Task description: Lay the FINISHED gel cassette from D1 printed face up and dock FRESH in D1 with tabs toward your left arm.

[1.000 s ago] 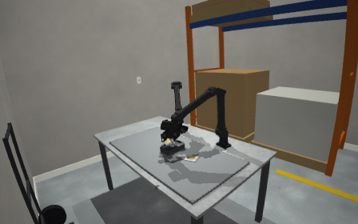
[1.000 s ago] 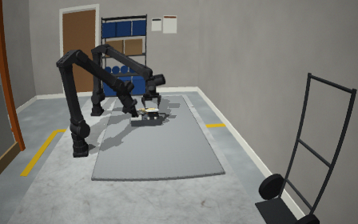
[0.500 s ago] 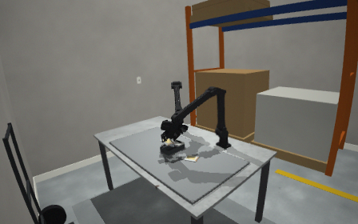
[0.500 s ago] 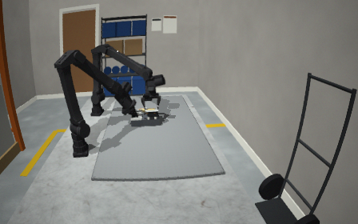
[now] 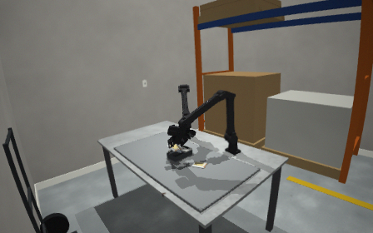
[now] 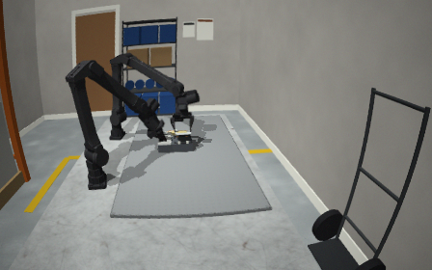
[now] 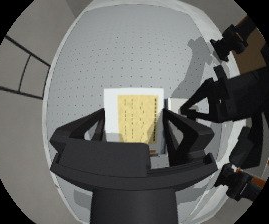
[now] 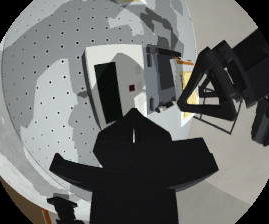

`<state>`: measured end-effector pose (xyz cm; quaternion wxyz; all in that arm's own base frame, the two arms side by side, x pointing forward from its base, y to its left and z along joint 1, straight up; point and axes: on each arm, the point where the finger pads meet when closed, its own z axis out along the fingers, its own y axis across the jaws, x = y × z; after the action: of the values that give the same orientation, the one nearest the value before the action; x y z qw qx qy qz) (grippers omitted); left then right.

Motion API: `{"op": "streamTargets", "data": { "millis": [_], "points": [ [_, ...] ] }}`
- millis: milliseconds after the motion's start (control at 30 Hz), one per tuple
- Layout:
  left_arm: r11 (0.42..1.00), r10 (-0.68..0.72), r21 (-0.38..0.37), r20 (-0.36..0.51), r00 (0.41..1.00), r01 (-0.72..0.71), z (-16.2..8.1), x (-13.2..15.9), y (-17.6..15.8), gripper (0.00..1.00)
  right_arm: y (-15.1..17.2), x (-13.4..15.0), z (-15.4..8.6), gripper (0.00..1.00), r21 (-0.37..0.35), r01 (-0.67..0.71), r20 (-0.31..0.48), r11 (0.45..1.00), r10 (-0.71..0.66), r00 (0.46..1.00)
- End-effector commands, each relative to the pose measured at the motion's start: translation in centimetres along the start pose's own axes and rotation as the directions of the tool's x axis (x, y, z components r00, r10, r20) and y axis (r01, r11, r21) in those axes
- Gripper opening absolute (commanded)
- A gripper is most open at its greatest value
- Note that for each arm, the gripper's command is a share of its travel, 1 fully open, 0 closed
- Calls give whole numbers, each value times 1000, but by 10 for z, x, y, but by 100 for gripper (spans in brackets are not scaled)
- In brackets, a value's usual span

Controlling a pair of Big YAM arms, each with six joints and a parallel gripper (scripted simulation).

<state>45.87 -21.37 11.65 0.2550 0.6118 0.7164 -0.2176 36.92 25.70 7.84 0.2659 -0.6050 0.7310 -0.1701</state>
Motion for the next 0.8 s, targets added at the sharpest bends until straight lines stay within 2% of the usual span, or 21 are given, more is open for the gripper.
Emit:
{"op": "streamTargets", "data": {
  "millis": [0,767],
  "points": [
    [1000,12,-12,8,1000,-12,-1,-2,2,0,19,13,14,0,-64,29,-60,998,-33,998],
    [1000,12,-12,8,1000,-12,-1,-2,2,0,1,-1,2,0,-64,29,-60,998,-33,998]
  ]
}}
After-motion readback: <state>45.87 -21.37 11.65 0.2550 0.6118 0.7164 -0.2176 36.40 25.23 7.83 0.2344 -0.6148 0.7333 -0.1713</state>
